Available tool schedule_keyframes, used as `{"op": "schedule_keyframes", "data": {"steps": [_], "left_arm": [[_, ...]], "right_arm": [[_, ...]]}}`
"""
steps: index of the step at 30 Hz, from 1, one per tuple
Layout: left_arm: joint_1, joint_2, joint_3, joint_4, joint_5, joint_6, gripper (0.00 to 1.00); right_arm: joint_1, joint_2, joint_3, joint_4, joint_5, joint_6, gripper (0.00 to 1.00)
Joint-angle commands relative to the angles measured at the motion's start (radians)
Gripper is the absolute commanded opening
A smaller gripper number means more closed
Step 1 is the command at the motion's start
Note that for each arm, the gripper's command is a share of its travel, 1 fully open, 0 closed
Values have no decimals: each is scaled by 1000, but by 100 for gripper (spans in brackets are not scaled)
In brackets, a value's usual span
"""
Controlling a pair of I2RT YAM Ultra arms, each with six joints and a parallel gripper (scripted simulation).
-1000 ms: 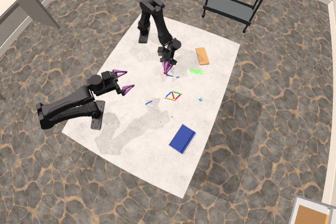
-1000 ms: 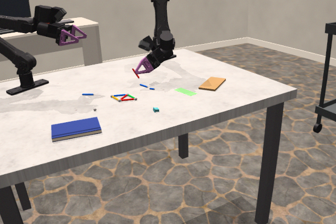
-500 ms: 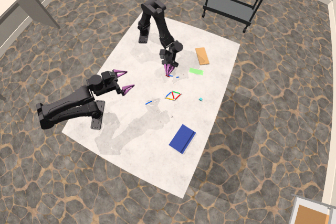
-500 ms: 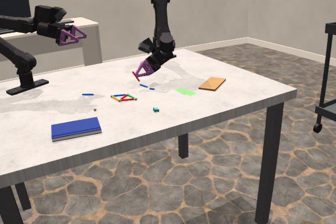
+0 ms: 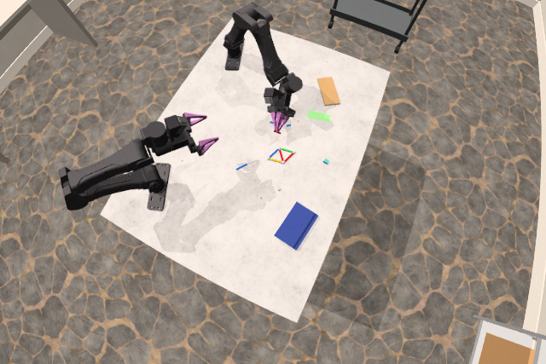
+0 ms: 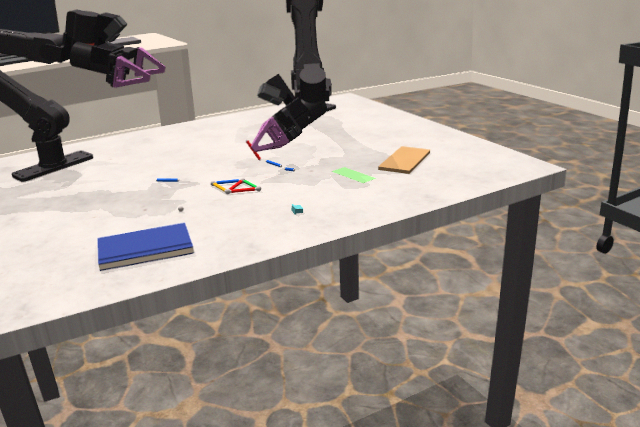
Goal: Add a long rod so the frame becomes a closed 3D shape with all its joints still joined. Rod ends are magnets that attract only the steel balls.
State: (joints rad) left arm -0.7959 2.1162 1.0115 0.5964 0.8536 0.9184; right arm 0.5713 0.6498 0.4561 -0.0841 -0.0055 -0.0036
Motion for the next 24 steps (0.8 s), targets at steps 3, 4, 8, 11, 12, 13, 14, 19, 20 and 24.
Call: {"op": "schedule_keyframes", "data": {"steps": [3, 4, 8, 11, 12, 13, 14, 19, 20, 24], "left_arm": [[-15, 14, 69, -16, 9, -4, 0], [-15, 11, 70, -16, 9, -4, 0], [-15, 9, 71, -17, 9, -4, 0], [-15, 9, 71, -17, 9, -4, 0], [-15, 9, 71, -17, 9, -4, 0], [-15, 9, 71, -17, 9, -4, 0], [-15, 9, 71, -17, 9, -4, 0], [-16, 16, 74, -33, 1, -12, 0], [-17, 19, 77, -36, -1, -13, 0], [-23, 36, 110, -55, -15, -20, 0]], "right_arm": [[-6, -21, 2, -18, -1, 2, 100], [-6, -21, 2, -18, -1, 2, 100], [-6, -21, 2, -18, -1, 2, 100], [-6, -21, 2, -18, -1, 2, 100], [-6, -21, 2, -18, -1, 2, 100], [-6, -21, 2, -18, -1, 2, 100], [-6, -21, 2, -18, -1, 2, 100], [-6, -21, 2, -18, -1, 2, 100], [-6, -21, 2, -18, -1, 2, 100], [-6, -21, 2, -18, -1, 2, 100]]}}
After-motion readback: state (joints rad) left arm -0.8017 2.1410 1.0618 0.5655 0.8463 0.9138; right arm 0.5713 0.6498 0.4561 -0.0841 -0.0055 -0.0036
